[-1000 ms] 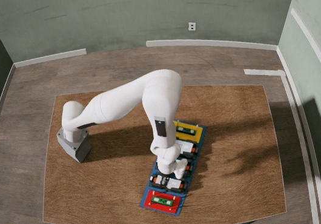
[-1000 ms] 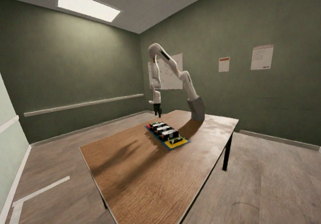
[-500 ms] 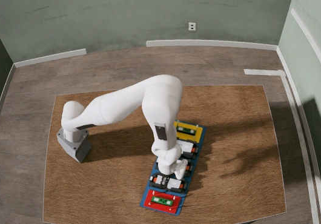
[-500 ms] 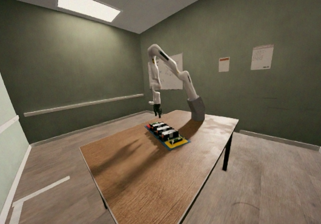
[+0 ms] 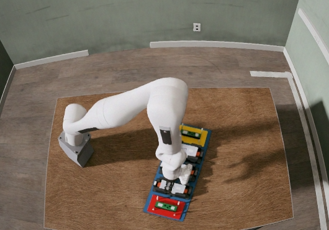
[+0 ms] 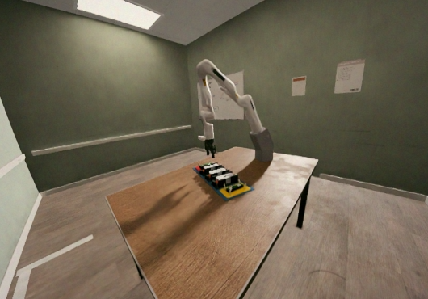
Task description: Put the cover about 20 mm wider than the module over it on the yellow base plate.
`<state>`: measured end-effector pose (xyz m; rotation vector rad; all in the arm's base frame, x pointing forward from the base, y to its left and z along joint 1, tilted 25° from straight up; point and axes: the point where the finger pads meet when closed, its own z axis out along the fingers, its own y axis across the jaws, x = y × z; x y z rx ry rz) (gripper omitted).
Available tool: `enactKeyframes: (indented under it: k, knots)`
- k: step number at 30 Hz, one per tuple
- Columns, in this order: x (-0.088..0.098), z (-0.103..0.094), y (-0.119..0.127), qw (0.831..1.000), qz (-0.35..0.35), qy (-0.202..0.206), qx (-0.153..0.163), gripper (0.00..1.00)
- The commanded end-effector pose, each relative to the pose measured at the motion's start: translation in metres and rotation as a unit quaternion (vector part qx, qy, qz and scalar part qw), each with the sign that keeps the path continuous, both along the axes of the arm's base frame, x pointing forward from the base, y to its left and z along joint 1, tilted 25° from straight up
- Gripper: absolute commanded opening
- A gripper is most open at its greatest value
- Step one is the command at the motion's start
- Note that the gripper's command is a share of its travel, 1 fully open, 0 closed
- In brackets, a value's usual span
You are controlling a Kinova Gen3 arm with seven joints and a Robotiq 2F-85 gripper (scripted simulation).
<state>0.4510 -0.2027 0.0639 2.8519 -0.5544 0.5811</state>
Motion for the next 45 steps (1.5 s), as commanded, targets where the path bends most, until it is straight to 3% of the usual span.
enactKeyframes:
  k: [1,31,45]
  knots:
    - [0.001,0.000,0.000,1.000,0.000,-0.001,0.000,1.00]
    - [0.004,-0.009,-0.003,1.000,0.000,-0.001,0.000,1.00]
    - [0.011,-0.027,-0.008,1.000,0.000,-0.001,0.000,1.00]
